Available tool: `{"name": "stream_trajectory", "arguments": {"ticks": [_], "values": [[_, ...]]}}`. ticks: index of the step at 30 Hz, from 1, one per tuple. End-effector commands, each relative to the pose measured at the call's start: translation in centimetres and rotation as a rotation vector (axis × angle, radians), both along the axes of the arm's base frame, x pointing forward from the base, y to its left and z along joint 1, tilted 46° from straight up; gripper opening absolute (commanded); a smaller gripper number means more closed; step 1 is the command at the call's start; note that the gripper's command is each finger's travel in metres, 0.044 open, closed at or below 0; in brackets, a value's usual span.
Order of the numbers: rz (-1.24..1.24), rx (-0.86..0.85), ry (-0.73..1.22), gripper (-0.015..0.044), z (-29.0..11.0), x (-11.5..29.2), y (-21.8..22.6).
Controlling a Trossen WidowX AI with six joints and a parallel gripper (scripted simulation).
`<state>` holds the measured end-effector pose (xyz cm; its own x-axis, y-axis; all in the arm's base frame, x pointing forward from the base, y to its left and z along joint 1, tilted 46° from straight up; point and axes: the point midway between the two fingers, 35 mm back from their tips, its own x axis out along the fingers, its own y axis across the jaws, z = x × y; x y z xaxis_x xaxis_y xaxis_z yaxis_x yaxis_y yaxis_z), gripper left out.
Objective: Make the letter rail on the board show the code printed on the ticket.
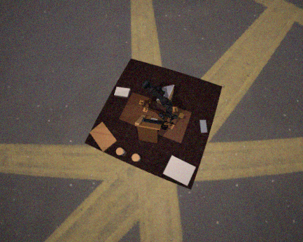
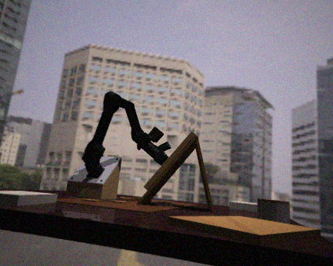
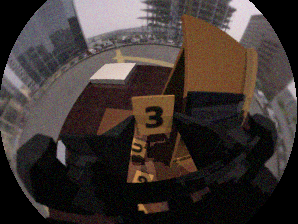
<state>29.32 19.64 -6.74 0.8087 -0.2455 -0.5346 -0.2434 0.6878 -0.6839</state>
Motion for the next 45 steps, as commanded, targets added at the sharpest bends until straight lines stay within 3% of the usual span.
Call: {"name": "stream_trajectory", "arguments": {"ticks": [1, 45], "values": [[0.003, -0.004, 0.006, 0.0000, 0.1, 0.0, -0.3], [0.003, -0.006, 0.005, 0.0000, 1.6, 0.6, -1.8]]}}
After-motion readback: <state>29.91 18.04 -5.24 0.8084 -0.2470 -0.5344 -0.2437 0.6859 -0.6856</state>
